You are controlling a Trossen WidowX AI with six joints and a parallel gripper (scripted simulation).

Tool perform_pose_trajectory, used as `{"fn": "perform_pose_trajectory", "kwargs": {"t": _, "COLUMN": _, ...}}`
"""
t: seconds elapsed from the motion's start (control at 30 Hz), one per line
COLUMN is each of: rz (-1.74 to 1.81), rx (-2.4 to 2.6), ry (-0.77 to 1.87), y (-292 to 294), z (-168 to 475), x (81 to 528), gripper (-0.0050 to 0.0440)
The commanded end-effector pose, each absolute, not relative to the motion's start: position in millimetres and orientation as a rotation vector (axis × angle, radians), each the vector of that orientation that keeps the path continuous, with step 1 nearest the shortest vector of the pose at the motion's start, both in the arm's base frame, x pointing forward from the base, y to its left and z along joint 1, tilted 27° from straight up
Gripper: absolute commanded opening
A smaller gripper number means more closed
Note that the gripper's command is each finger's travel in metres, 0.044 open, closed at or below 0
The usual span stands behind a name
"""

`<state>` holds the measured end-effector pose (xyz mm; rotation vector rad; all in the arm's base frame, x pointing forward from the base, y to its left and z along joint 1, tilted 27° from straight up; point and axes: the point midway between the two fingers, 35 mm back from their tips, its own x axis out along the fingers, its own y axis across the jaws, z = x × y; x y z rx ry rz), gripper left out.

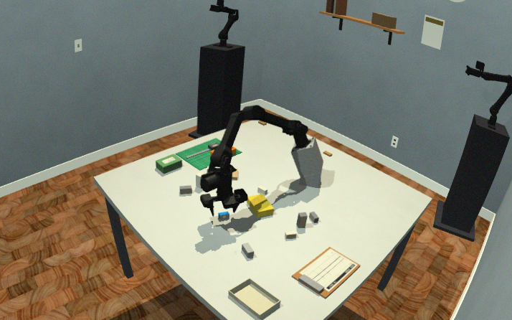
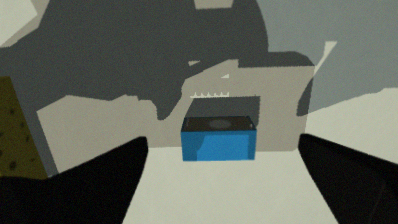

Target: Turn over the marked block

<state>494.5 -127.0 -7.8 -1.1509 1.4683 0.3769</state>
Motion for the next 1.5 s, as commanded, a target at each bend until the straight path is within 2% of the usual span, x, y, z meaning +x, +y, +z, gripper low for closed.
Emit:
{"fn": "perform_pose_trajectory", "kwargs": {"t": 0.0, "rz": 0.366, "rx": -1.153, "ry": 1.455, "y": -131.5, "z": -7.2, "x": 499.3, "gripper": 0.0440}}
{"fn": "perform_pose_trajectory", "kwargs": {"t": 1.47, "rz": 0.365, "rx": -1.152, "ry": 1.455, "y": -134.4, "z": -13.7, "x": 501.0, "gripper": 0.0440}}
